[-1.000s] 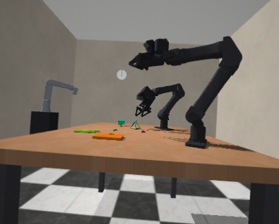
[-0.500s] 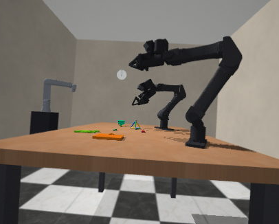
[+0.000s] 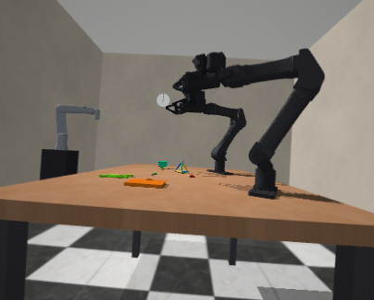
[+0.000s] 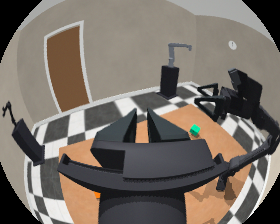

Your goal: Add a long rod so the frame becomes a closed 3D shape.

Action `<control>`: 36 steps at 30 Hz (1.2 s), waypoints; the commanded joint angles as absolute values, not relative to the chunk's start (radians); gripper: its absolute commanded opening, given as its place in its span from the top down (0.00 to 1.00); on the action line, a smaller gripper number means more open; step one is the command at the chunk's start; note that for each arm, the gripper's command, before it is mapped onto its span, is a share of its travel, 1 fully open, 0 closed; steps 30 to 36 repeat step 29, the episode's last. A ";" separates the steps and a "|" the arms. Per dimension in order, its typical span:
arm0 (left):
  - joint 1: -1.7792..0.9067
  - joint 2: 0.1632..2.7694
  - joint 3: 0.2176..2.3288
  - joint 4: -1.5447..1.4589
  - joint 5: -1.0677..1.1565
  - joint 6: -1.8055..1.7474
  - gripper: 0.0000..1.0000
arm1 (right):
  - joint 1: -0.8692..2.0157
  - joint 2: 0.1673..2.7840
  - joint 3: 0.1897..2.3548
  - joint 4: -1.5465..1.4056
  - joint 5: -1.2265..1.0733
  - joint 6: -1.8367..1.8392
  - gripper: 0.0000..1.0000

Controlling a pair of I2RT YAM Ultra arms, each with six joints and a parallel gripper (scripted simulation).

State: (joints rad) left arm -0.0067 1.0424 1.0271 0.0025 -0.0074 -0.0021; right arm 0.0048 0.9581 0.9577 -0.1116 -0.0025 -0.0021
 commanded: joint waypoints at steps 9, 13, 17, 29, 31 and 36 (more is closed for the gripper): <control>0.000 1.044 1.052 0.005 0.000 0.000 0.86 | -0.006 1.051 1.061 0.004 0.000 0.000 0.00; 0.000 1.044 1.052 0.005 0.000 0.000 0.86 | -0.006 1.052 1.062 0.005 0.000 0.000 0.00; 0.000 1.044 1.052 0.005 0.000 0.000 0.86 | -0.006 1.050 1.062 0.005 0.000 0.000 0.00; 0.000 1.044 1.052 0.005 0.000 0.000 0.86 | 0.000 1.044 1.052 0.005 0.000 0.000 0.00; 0.000 1.044 1.052 0.005 0.000 0.000 0.86 | 0.000 1.044 1.052 0.005 0.000 0.000 0.00; 0.000 1.044 1.052 0.005 0.000 0.000 0.86 | 0.000 1.044 1.052 0.005 0.000 0.000 0.00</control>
